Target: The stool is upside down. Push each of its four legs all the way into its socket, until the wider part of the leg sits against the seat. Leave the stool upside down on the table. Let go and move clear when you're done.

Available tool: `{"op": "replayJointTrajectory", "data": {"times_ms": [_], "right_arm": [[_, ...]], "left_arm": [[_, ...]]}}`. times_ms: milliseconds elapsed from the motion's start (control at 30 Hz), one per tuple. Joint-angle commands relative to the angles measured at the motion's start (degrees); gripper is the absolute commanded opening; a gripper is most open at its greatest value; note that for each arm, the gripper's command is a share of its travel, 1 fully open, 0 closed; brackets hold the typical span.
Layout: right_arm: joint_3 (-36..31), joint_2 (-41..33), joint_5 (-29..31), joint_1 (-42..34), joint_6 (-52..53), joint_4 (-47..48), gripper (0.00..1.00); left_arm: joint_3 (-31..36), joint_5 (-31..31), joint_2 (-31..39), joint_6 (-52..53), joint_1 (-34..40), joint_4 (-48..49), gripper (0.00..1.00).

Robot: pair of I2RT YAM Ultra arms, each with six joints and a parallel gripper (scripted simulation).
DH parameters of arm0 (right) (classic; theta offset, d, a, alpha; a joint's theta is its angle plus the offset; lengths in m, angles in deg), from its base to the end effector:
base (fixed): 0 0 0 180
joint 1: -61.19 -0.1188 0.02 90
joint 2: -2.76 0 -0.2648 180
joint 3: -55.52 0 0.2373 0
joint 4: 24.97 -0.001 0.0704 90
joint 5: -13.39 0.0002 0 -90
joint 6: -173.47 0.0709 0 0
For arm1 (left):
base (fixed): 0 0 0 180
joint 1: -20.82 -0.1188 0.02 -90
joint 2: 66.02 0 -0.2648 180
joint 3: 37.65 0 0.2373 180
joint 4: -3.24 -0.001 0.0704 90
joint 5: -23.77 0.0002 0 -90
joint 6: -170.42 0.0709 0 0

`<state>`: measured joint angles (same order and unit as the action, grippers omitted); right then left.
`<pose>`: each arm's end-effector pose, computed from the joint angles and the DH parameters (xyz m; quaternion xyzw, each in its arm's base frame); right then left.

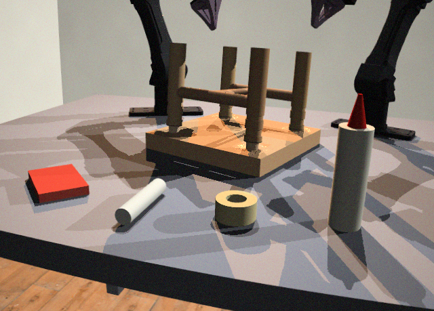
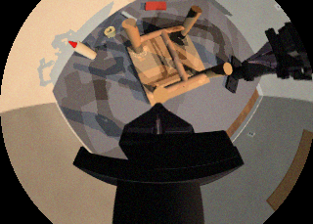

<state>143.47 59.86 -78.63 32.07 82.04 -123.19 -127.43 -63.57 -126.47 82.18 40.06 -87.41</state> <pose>0.1154 0.0683 0.3324 -0.2616 0.9449 0.0637 0.1863 0.1540 -0.0562 0.3414 0.1822 0.9513 -0.0599 0.2413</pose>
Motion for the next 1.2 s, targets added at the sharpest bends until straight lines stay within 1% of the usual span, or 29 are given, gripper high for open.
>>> {"op": "replayJointTrajectory", "data": {"times_ms": [0, 67, 100, 133, 200, 267, 400, 533, 600, 633, 700, 800, 833, 867, 1000, 1100, 1167], "right_arm": [[1.40, 1.39, 0.51, 0.97, -0.05, 1.05, 0.00], [1.70, 1.46, 0.38, 1.33, 0.12, 0.33, 0.00], [2.47, 1.95, 0.43, 1.73, 0.60, -0.14, 0.00], [2.42, 2.44, 0.61, 2.32, 0.63, 1.38, 0.00], [3.41, 3.70, 0.79, 3.77, 0.72, 2.01, 0.00], [4.59, 5.25, 0.96, 5.54, 0.81, 2.54, 0.00], [7.68, 9.36, 1.40, 10.16, 1.04, 3.94, 0.00], [11.61, 14.63, 1.90, 16.16, 1.31, 5.60, 0.00], [11.61, 14.63, 1.90, 16.16, 1.31, 5.60, 0.00], [13.15, 16.56, 1.58, 17.62, 1.39, 5.27, 0.00], [14.89, 18.62, 0.86, 20.26, 1.44, 4.43, 0.00], [17.23, 21.72, 2.07, 23.72, 1.57, 6.75, 0.00], [17.92, 22.66, 2.10, 24.67, 1.60, 6.76, 0.00], [18.61, 23.55, 2.11, 25.50, 1.64, 6.73, 0.00], [20.59, 26.07, 2.20, 27.94, 1.74, 7.07, 0.00], [21.34, 26.48, 1.76, 28.69, 1.76, 6.64, 0.00], [21.34, 26.48, 1.76, 28.69, 1.76, 6.64, 0.00]], "left_arm": [[-2.20, -0.47, -1.59, -0.20, -0.72, 1.68, 0.00], [-2.67, -0.41, -2.25, -0.37, -0.03, 1.64, 0.00], [-3.41, -0.53, -2.89, -0.42, -0.24, -0.42, 0.00], [-4.22, -0.62, -3.74, -0.49, -0.98, 0.14, 0.00], [-6.31, -0.83, -5.87, -0.62, -1.14, 1.24, 0.00], [-8.81, -1.04, -8.66, -0.76, -1.53, -0.18, 0.00], [-15.30, -1.58, -15.82, -1.11, -2.61, -0.89, 0.00], [-23.50, -2.24, -24.94, -1.56, -3.95, -1.15, 0.00], [-23.50, -2.24, -24.94, -1.56, -3.95, -1.15, 0.00], [-26.94, -2.42, -27.98, -1.72, -4.10, -2.19, 0.00], [-30.68, -2.61, -31.57, -1.88, -4.79, -2.54, 0.00], [-35.54, -2.85, -37.04, -2.05, -5.53, -3.11, 0.00], [-35.90, -2.92, -38.77, -2.10, -5.73, -3.43, 0.00], [-38.59, -2.97, -39.93, -2.15, -5.89, -3.84, 0.00], [-43.00, -3.13, -44.21, -2.27, -6.43, -4.08, 0.00], [-44.74, -3.15, -45.12, -2.29, -6.60, -4.28, 0.00], [-44.74, -3.15, -45.12, -2.29, -6.60, -4.28, 0.00]]}}
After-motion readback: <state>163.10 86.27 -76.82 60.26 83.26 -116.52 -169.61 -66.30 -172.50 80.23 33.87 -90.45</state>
